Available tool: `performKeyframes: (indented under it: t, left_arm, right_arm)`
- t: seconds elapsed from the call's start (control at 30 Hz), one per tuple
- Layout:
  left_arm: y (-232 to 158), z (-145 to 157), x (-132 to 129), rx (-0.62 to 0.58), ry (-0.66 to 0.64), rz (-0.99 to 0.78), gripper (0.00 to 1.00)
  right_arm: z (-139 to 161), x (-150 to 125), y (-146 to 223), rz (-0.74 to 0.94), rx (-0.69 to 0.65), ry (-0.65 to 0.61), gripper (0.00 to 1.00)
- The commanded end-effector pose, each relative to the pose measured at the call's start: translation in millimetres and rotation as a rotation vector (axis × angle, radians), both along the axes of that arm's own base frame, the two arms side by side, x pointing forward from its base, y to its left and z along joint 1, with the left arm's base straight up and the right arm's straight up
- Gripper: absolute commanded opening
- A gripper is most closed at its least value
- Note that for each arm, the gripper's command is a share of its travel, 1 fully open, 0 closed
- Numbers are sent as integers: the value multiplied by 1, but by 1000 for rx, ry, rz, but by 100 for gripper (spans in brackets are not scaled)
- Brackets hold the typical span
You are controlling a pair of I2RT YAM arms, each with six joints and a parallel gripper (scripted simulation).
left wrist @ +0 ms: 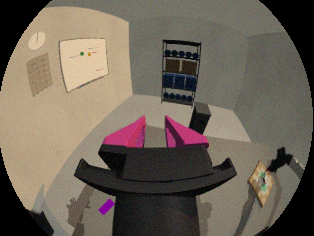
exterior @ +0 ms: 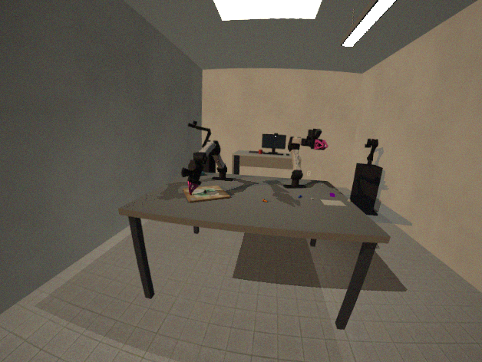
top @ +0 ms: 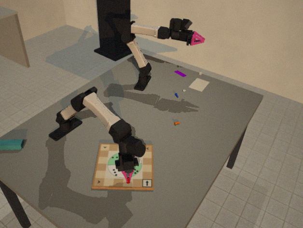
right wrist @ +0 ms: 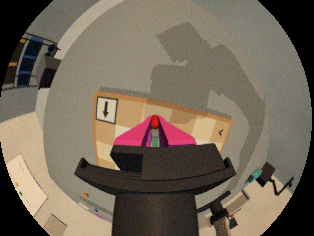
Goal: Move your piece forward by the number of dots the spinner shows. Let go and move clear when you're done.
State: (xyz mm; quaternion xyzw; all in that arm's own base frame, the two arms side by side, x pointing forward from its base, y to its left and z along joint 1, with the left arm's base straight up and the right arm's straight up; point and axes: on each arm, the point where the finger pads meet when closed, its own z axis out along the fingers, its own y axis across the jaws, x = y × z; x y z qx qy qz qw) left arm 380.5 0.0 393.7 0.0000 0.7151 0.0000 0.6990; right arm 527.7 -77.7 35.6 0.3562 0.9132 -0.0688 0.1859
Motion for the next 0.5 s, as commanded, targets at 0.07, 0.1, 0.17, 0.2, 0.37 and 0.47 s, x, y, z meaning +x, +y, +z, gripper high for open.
performKeyframes:
  t: [0.07,0.1,0.17,0.2,0.37,0.47]
  left_arm:
    - [0,4,-1,0,-11,0,30]
    - [0,4,-1,0,-11,0,30]
    - [0,4,-1,0,-11,0,30]
    - [0,4,-1,0,-11,0,30]
    - [0,4,-1,0,-11,0,30]
    - [0,4,-1,0,-11,0,30]
  right_arm:
    - [-5,1,2,0,-6,-9,0]
    - [-5,1,2,-1,-8,-9,0]
    - [-17,-4,2,-1,-6,17,0]
    - [-18,-4,3,1,-2,24,0]
    - [-1,8,3,4,-2,-28,22]
    - [-1,8,3,4,-2,-28,22]
